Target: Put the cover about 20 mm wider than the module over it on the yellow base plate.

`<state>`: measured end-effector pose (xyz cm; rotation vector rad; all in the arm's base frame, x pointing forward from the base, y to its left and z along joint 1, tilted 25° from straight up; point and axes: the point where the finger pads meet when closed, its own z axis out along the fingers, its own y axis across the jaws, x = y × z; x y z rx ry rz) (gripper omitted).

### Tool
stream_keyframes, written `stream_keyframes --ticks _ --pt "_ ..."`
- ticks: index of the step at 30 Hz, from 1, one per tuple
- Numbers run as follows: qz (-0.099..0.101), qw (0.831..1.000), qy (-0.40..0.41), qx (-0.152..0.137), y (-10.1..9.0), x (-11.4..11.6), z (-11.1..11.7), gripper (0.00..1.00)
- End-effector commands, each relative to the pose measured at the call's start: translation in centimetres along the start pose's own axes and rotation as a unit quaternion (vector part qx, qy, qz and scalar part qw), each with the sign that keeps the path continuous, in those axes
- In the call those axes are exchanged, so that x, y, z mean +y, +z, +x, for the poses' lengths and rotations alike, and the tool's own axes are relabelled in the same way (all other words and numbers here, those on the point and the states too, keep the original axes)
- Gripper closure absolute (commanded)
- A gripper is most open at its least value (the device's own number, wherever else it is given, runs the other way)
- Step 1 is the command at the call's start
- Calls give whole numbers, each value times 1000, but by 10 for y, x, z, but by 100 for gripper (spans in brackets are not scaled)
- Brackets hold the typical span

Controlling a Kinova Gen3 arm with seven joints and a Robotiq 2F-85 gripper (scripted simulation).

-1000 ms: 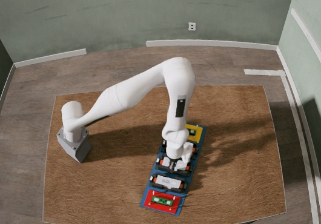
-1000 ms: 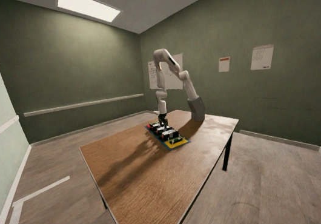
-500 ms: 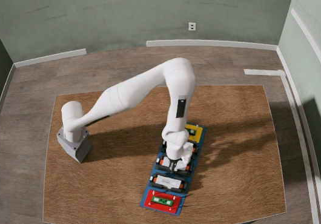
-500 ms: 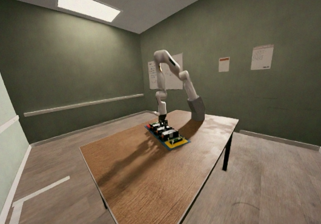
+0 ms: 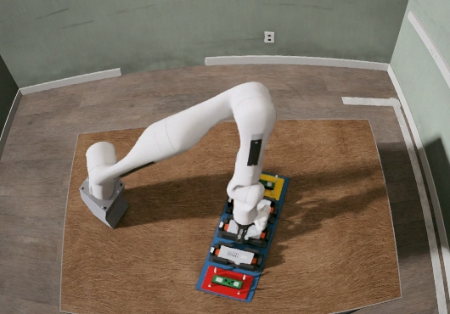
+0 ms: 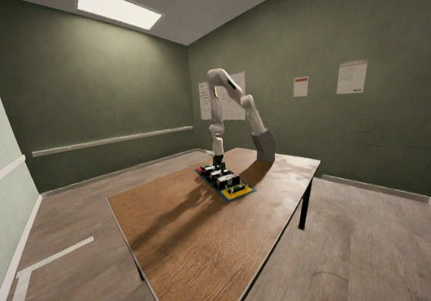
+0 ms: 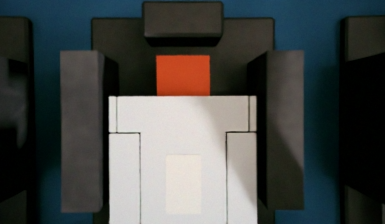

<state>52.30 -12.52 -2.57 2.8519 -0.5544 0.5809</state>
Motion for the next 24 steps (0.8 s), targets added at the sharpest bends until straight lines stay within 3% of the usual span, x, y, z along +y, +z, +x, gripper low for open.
stream_keyframes --ticks 1,24 --pt "0 1000 0 1 3 0 1 0" --pt "0 1000 0 1 13 0 1 0"
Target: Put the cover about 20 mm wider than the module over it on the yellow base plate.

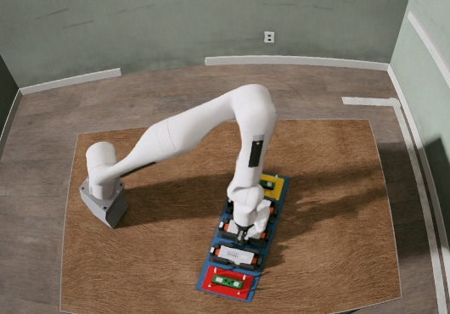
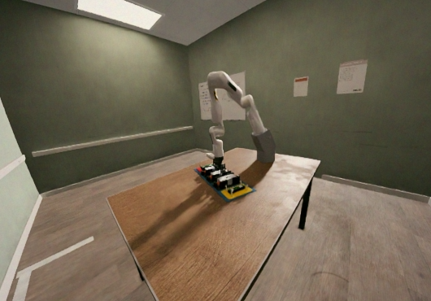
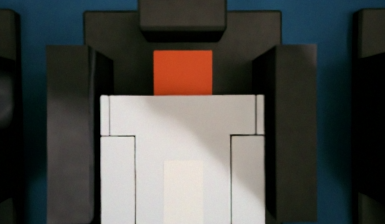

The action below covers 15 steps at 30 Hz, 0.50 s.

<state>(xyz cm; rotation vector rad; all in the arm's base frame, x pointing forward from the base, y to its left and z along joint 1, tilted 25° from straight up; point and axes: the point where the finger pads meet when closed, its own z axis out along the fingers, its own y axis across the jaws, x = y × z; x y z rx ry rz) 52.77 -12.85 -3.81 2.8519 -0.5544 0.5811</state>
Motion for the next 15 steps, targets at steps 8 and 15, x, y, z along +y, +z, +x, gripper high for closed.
stream_keyframes --ticks 8,15 --pt "0 1000 0 1 0 0 1 30" --pt "0 1000 0 1 0 0 1 30"
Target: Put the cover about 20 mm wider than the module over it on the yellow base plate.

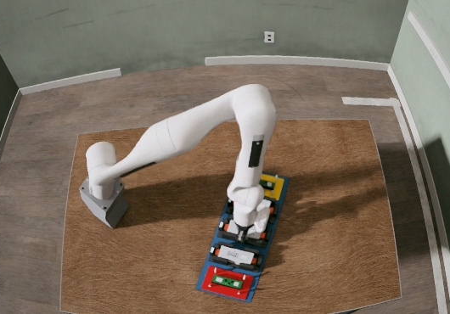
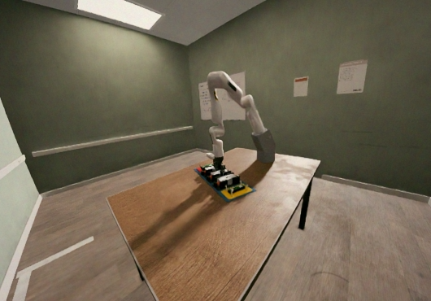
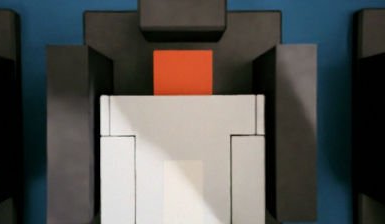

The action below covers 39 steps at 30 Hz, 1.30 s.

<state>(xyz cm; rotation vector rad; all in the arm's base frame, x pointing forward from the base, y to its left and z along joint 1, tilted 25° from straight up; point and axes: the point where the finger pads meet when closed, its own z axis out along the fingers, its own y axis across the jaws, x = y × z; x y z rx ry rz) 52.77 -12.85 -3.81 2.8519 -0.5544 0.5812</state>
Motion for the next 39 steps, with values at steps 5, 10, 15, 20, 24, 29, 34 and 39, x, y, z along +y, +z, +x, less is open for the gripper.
stream_keyframes --ticks 5,10,15,20,24,29,34,39 --pt "0 1000 0 1 -1 0 1 30" --pt "0 1000 0 1 -1 0 1 30" --pt "0 1000 0 1 -1 0 1 30" --pt "0 1000 0 1 -1 0 1 30" --pt "0 1000 0 1 -1 0 1 100" --pt "0 1000 0 1 -1 0 1 100" --pt "0 1000 0 1 -1 0 1 100" --pt "0 1000 0 1 -1 0 1 100"
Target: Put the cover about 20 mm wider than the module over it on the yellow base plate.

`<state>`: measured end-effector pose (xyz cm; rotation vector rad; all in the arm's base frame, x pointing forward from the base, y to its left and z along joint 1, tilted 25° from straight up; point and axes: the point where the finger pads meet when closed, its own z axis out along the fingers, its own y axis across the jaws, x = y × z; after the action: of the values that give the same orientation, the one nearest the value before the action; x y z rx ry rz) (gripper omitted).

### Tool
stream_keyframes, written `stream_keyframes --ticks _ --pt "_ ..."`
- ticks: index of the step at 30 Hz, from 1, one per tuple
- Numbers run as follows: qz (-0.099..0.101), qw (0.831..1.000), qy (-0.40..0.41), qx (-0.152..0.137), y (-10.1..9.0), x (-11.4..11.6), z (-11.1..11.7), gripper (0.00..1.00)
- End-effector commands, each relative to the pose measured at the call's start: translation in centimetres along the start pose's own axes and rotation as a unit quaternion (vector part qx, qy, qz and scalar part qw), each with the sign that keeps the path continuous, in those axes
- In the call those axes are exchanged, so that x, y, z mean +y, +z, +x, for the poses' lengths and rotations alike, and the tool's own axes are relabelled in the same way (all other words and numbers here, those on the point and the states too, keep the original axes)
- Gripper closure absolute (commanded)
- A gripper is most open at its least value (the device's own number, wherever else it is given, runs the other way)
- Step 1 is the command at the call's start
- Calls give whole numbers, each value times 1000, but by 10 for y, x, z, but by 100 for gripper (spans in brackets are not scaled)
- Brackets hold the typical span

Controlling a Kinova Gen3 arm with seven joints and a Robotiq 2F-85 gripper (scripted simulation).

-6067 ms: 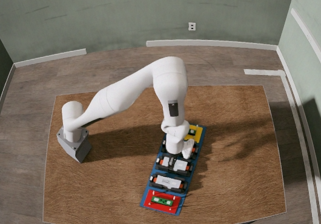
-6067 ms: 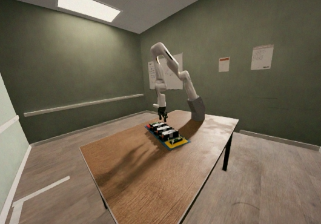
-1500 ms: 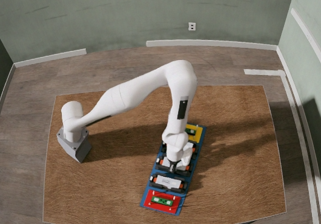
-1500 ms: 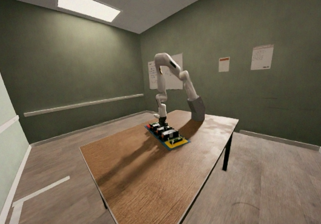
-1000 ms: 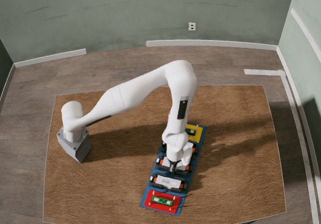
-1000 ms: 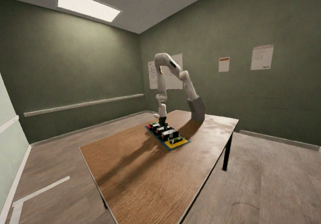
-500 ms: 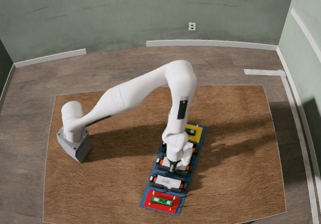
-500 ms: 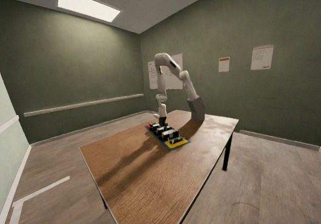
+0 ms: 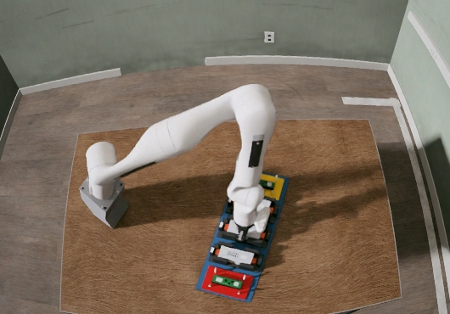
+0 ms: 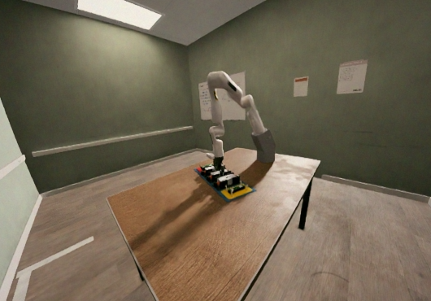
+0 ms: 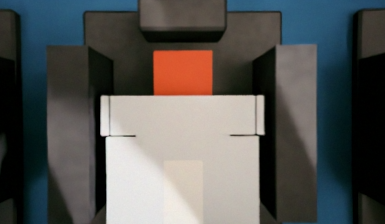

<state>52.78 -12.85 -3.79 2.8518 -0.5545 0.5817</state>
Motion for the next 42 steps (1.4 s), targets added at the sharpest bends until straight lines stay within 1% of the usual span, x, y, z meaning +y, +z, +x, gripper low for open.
stream_keyframes --ticks 1,32,33,42 --pt "0 1000 0 1 0 0 1 100" --pt "0 1000 0 1 0 0 1 100" --pt "0 1000 0 1 0 0 1 0" --pt "0 1000 0 1 0 0 1 0"
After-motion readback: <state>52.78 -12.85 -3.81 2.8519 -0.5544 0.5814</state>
